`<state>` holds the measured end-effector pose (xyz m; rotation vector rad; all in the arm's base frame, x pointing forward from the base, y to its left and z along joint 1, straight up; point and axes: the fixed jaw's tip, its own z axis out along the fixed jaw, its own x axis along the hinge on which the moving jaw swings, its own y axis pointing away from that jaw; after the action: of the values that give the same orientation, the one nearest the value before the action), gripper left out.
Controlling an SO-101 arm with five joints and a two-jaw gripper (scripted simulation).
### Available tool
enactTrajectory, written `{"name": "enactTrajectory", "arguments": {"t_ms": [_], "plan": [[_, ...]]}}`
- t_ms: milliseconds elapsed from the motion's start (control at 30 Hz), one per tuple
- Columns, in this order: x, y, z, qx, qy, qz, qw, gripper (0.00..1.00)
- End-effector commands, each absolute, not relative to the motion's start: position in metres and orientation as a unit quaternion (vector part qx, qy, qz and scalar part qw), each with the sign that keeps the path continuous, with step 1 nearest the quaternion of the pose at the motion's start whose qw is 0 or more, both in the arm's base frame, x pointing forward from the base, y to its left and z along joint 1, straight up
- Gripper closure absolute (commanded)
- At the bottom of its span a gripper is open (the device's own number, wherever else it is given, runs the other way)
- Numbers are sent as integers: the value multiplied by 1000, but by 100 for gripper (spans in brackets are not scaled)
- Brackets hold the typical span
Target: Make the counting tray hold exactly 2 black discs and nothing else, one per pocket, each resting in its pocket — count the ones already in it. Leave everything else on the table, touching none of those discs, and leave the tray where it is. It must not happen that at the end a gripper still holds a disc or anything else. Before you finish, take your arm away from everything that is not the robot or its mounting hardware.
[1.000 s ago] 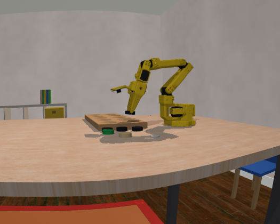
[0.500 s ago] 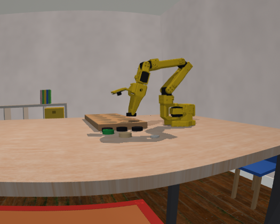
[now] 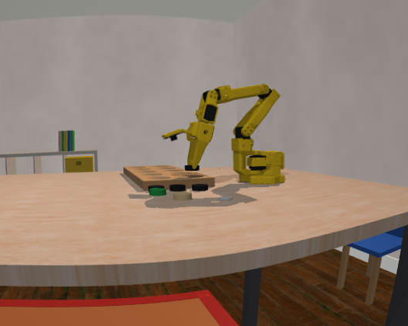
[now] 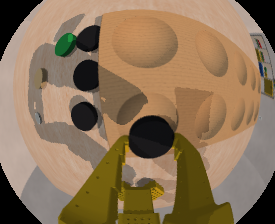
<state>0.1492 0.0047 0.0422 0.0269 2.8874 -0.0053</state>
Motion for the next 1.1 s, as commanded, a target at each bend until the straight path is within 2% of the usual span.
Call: {"name": "enactTrajectory", "arguments": {"t_ms": [0, 1067], "plan": [[161, 4, 54, 11, 986, -2, 164, 100], [163, 4, 47, 12, 986, -2, 166, 100]]}}
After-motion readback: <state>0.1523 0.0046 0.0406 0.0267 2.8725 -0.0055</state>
